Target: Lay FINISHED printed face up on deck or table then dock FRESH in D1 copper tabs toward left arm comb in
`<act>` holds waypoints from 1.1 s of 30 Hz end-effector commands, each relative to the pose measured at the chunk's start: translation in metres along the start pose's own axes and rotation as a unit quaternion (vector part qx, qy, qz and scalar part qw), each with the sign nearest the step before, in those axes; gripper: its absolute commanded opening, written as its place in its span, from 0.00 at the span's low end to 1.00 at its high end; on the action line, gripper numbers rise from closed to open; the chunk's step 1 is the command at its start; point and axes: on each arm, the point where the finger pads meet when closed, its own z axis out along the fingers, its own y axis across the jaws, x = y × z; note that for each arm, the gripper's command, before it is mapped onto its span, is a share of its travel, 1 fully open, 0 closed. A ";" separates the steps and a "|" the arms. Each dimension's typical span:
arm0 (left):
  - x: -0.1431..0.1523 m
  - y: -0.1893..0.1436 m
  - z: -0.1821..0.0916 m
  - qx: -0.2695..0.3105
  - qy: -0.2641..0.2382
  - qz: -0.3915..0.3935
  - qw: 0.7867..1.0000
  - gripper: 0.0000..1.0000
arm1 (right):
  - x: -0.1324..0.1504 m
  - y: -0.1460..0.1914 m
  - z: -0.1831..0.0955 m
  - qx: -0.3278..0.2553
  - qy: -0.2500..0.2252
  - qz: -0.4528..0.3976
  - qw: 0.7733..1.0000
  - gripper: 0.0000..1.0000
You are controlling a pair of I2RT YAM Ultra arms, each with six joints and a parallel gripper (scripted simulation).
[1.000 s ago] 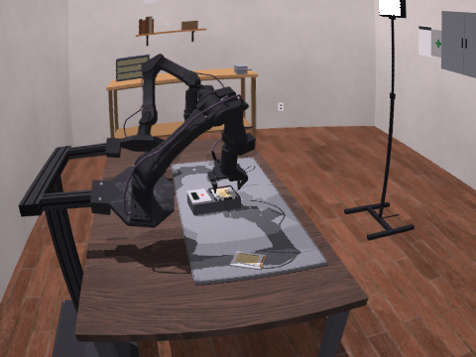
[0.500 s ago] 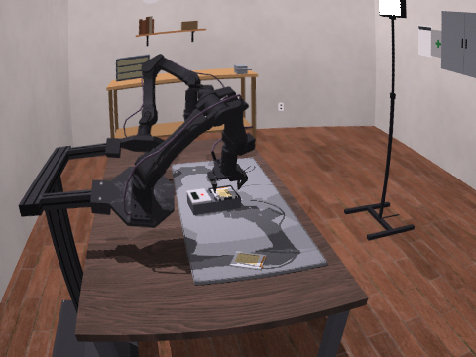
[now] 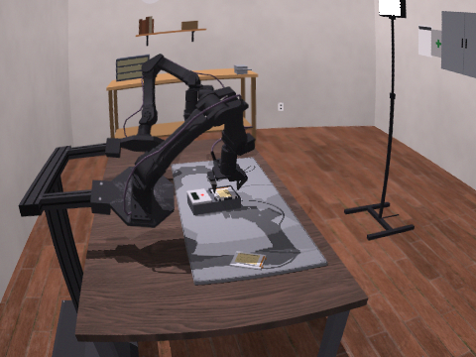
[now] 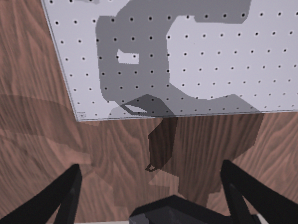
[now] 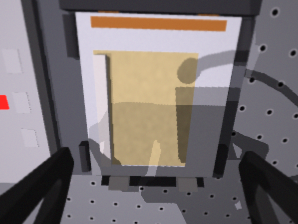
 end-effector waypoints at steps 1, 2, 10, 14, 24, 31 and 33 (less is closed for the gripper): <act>-0.006 0.001 -0.008 0.011 -0.015 -0.014 1.000 1.00 | -0.011 0.002 -0.020 0.002 -0.013 -0.008 1.000 0.98; -0.006 0.001 -0.008 0.011 -0.015 -0.014 1.000 1.00 | -0.011 0.002 -0.020 0.002 -0.013 -0.008 1.000 0.98; -0.006 0.001 -0.008 0.011 -0.015 -0.014 1.000 1.00 | -0.011 0.003 -0.027 0.002 -0.013 -0.008 1.000 0.98; -0.006 0.001 -0.008 0.011 -0.015 -0.014 1.000 1.00 | -0.011 0.003 -0.027 0.002 -0.013 -0.008 1.000 0.98; -0.006 0.001 -0.008 0.011 -0.015 -0.014 1.000 1.00 | -0.010 0.004 -0.041 0.001 -0.013 -0.006 1.000 0.98; -0.006 0.001 -0.008 0.011 -0.015 -0.014 1.000 1.00 | -0.010 0.004 -0.043 0.001 -0.013 -0.006 1.000 0.98; -0.006 0.001 -0.008 0.011 -0.015 -0.014 1.000 1.00 | -0.009 0.004 -0.045 -0.001 -0.012 -0.007 1.000 0.98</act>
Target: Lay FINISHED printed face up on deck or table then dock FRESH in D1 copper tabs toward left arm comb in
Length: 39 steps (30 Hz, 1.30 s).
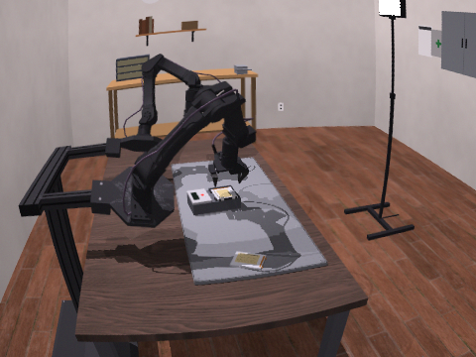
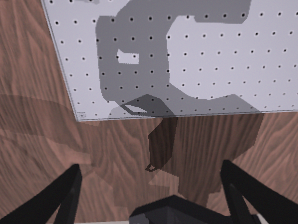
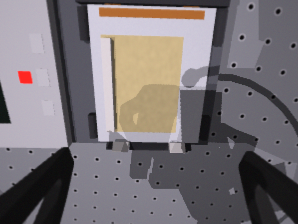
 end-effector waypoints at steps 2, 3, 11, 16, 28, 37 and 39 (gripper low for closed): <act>-0.006 0.001 -0.008 0.011 -0.015 -0.014 1.000 1.00 | -0.008 0.007 -0.017 -0.004 -0.010 -0.007 1.000 0.98; -0.006 0.001 -0.008 0.011 -0.015 -0.014 1.000 1.00 | -0.008 0.007 -0.017 -0.004 -0.010 -0.007 1.000 0.98; -0.006 0.001 -0.008 0.011 -0.015 -0.014 1.000 1.00 | -0.008 0.009 -0.027 -0.004 -0.010 -0.007 1.000 0.98; -0.006 0.001 -0.008 0.011 -0.015 -0.014 1.000 1.00 | -0.008 0.009 -0.027 -0.004 -0.010 -0.007 1.000 0.98; -0.006 0.001 -0.008 0.011 -0.015 -0.014 1.000 1.00 | 0.027 0.014 -0.056 0.008 0.021 0.139 0.990 0.98; -0.006 0.001 -0.008 0.011 -0.015 -0.014 1.000 1.00 | 0.058 0.023 -0.079 0.016 0.045 0.267 0.963 0.98; -0.006 0.001 -0.008 0.011 -0.015 -0.014 1.000 1.00 | 0.062 0.024 -0.082 0.017 0.048 0.282 0.958 0.98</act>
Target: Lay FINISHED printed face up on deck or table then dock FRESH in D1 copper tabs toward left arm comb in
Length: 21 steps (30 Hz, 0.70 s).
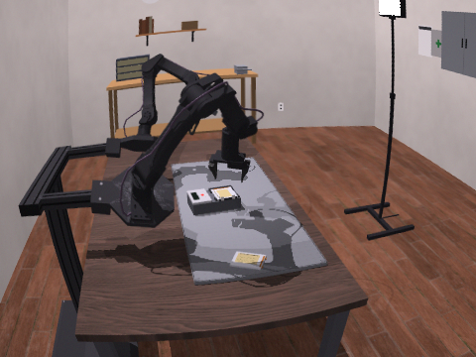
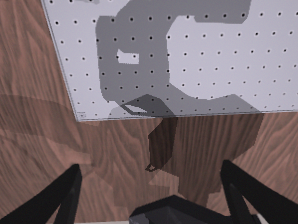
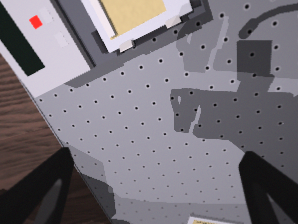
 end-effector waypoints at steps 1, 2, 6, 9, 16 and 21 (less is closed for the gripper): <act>-0.006 0.001 -0.008 0.011 -0.015 -0.014 1.000 1.00 | 0.016 0.003 -0.014 0.002 0.015 0.063 0.998 0.98; -0.006 0.001 -0.008 0.011 -0.015 -0.014 1.000 1.00 | 0.020 0.003 -0.016 0.004 0.018 0.080 0.997 0.98; -0.006 0.001 -0.008 0.011 -0.015 -0.014 1.000 1.00 | 0.038 0.001 -0.026 0.010 0.029 0.145 0.989 0.98; -0.006 0.001 -0.008 0.011 -0.015 -0.014 1.000 1.00 | 0.051 0.000 -0.033 0.015 0.036 0.186 0.982 0.98; -0.006 0.001 -0.008 0.011 -0.015 -0.014 1.000 1.00 | 0.074 0.000 -0.043 0.023 0.047 0.249 0.967 0.98; -0.006 0.001 -0.008 0.011 -0.015 -0.014 1.000 1.00 | 0.096 0.002 -0.053 0.032 0.057 0.311 0.948 0.98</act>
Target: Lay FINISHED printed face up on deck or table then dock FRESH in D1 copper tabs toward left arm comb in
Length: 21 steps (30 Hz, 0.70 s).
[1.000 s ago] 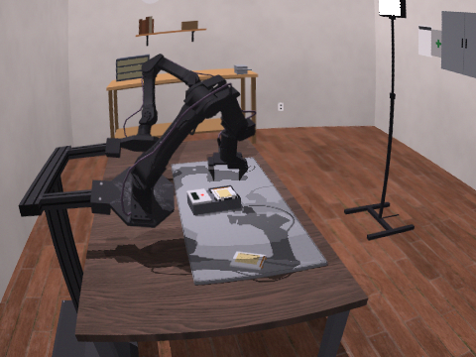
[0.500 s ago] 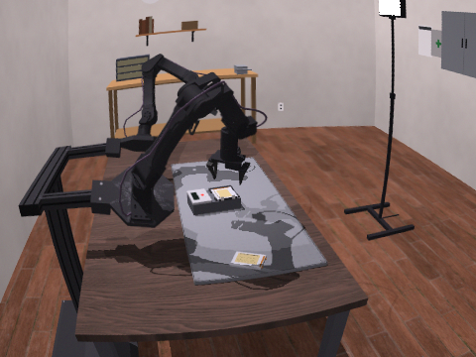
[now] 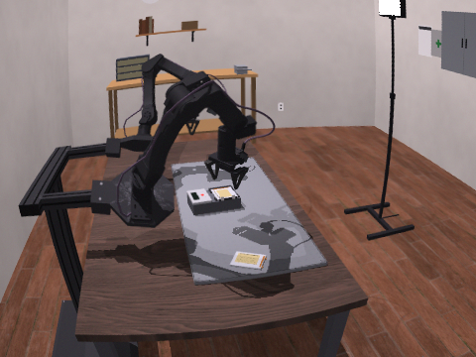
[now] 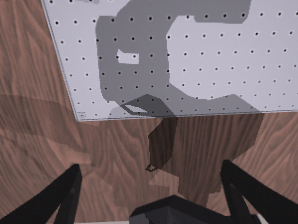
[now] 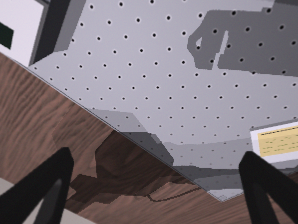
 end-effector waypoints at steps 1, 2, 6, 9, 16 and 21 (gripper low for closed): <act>-0.006 0.001 -0.008 0.011 -0.015 -0.014 1.000 1.00 | 0.022 -0.009 -0.013 0.012 0.010 0.065 0.998 0.98; -0.006 0.001 -0.008 0.011 -0.015 -0.014 1.000 1.00 | 0.027 -0.011 -0.014 0.014 0.013 0.081 0.997 0.98; -0.006 0.001 -0.008 0.011 -0.015 -0.014 1.000 1.00 | 0.044 -0.018 -0.019 0.022 0.019 0.129 0.991 0.98; -0.006 0.001 -0.008 0.011 -0.015 -0.014 1.000 1.00 | 0.058 -0.023 -0.023 0.030 0.024 0.177 0.984 0.98; -0.006 0.001 -0.008 0.011 -0.015 -0.014 1.000 1.00 | 0.082 -0.029 -0.029 0.045 0.033 0.255 0.965 0.98; -0.006 0.001 -0.008 0.011 -0.015 -0.014 1.000 1.00 | 0.105 -0.035 -0.033 0.057 0.038 0.316 0.946 0.98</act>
